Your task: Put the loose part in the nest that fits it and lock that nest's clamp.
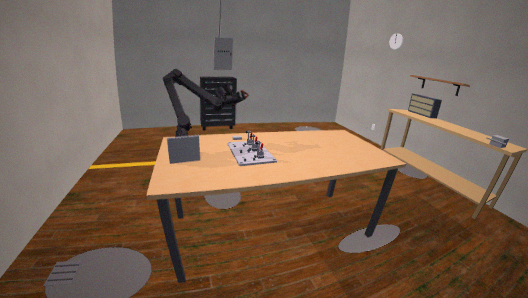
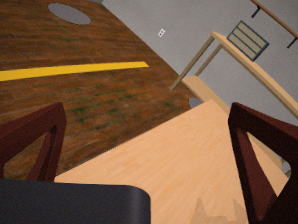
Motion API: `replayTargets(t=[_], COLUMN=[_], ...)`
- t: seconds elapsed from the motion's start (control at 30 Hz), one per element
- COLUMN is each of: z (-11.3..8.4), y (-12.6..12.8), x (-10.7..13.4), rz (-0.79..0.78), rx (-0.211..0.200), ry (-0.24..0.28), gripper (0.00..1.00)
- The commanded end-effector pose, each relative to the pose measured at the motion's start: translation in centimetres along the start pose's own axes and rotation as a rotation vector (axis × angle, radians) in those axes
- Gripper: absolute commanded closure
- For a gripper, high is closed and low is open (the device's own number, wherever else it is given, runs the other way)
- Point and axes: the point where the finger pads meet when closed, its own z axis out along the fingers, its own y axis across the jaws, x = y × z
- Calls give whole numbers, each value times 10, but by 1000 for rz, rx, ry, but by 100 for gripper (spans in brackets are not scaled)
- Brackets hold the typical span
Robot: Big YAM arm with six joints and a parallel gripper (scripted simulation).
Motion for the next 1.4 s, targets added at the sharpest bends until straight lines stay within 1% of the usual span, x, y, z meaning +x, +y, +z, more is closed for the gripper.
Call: replayTargets(t=[0.0, 0.07, 0.17, 0.23, 0.33, 0.43, 0.5, 0.53, 0.57, 0.67, 0.7, 0.77, 0.8, 0.87, 0.9, 0.93, 0.97, 1.0, 1.07, 1.13, 1.17, 1.23, 1.27, 1.3, 1.33, 1.37], z=[12, 13, 13, 15, 18, 18, 18, 21, 15, 4, 4, -8, -8, -25, -25, -35, -32, -45, -45, -68, -68, -92, -92, -104, -104, -115], y=[-8, -10, -22, -29, -47, -72, -72, -72, -90, -119, -119, -137, -137, -152, -152, -158, -154, -163, -163, -171, -171, -174, -175, -175, -175, -174], x=[-24, -16, -6, 2, 20, 46, 46, 59, 68, 103, 103, 128, 128, 152, 152, 163, 165, 174, 174, 192, 192, 205, 206, 210, 211, 214], rz=[-36, -34, -29, -26, -18, -3, -3, 8, 12, 46, 46, 78, 78, 120, 118, 143, 142, 170, 170, 231, 228, 298, 296, 334, 333, 373], rx=[0, 5, 27, 42, 76, 122, 122, 122, 154, 206, 208, 233, 236, 254, 258, 264, 256, 269, 269, 273, 277, 271, 275, 268, 269, 260], ry=[-48, -25, 9, 43, 120, 232, 232, 278, 324, 485, 485, 604, 604, 728, 728, 791, 793, 854, 854, 976, 978, 1094, 1096, 1150, 1150, 1202], gripper=[0, 0, 0, 0, 0, 0, 0, 0, 0, 0, 0, 0, 0, 0, 0, 0, 0, 0, 0, 0, 0, 0, 0, 0, 0, 0])
